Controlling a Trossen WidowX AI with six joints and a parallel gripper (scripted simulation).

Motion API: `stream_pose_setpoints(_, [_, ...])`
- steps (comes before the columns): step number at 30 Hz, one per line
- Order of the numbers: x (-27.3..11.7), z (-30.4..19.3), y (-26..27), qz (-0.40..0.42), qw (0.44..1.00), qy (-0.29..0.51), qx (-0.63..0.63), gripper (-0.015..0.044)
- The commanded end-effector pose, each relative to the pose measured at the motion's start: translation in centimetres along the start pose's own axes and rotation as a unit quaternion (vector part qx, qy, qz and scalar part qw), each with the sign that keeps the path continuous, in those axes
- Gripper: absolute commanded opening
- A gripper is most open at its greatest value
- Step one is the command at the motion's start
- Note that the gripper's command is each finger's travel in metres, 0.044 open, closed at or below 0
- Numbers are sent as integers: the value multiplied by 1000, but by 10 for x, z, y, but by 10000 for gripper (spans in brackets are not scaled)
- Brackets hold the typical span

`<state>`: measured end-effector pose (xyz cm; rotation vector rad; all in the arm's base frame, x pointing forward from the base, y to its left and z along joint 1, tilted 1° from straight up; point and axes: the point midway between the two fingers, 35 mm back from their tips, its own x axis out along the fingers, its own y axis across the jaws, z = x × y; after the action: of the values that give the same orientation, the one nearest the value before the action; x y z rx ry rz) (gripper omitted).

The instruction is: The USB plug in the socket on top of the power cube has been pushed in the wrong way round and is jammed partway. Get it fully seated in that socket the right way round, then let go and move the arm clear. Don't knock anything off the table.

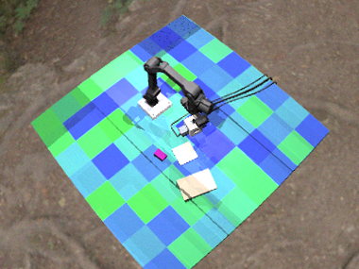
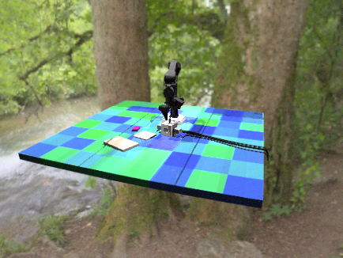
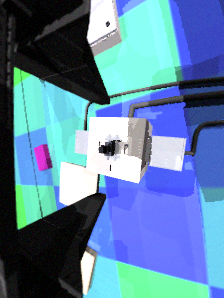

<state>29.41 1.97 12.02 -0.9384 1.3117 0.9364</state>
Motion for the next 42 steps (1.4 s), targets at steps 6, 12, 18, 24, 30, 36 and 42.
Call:
stream_pose_setpoints(6, [1, 0, 0, 0, 1000, 0, 0, 335])
stream_pose_setpoints(12, [1, 0, 0, 0, 1000, 0, 0, 178])
stream_pose_setpoints(18, [1, 0, 0, 0, 1000, 0, 0, 20])
stream_pose_setpoints(24, [1, 0, 0, 0, 1000, 0, 0, 0])
stream_pose_setpoints(30, [1, 0, 0, 0, 1000, 0, 0, 0])
stream_pose_setpoints(36, [1, 0, 0, 0, 1000, 0, 0, 0])
stream_pose_setpoints(42, [-2, 0, 0, 1, 1000, 0, 0, 0])
